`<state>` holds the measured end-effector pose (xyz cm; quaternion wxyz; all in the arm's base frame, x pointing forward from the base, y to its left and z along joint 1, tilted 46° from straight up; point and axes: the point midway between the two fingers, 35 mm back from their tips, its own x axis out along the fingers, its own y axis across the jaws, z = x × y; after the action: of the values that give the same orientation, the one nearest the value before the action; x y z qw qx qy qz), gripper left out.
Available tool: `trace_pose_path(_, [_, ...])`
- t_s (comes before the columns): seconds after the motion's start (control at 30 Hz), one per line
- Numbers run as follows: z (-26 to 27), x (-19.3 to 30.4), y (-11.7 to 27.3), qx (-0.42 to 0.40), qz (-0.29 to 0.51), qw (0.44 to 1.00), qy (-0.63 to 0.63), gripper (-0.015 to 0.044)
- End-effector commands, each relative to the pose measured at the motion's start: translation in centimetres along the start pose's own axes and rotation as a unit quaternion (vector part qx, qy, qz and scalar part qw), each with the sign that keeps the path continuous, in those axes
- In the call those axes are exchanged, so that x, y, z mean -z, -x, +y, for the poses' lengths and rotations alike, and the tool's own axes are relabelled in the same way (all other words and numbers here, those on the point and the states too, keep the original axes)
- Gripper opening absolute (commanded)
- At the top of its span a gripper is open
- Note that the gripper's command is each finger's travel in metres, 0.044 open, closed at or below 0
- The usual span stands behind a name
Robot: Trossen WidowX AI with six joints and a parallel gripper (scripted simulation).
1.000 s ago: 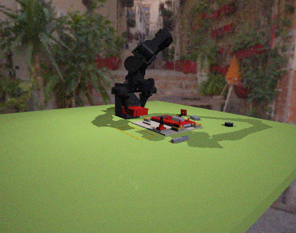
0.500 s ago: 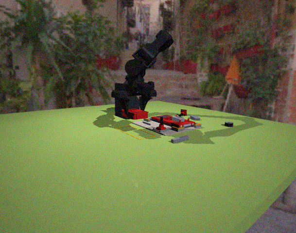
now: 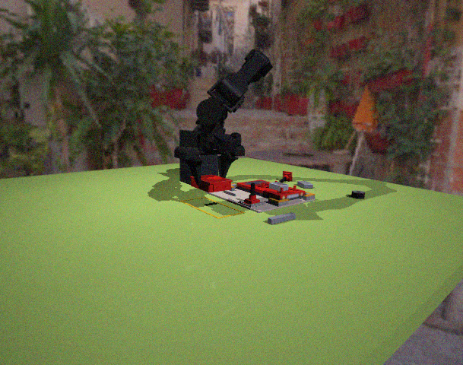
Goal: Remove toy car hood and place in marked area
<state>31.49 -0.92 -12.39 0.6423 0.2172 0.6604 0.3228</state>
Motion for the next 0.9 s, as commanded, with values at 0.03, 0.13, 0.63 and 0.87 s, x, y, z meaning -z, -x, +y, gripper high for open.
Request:
trace_pose_path(0.03, [0.0, 0.0, -0.5, -0.002, -0.001, 1.0, -0.004, 0.0])
trace_pose_path(0.13, [0.0, 0.0, -0.7, -0.002, -0.001, 1.0, -0.004, 0.0])
trace_pose_path(0.63, [0.1, 0.1, -2.0, -0.002, -0.001, 1.0, -0.004, 0.0])
trace_pose_path(0.87, [0.1, 0.2, -2.6, -0.003, -0.001, 1.0, -0.004, 0.0])
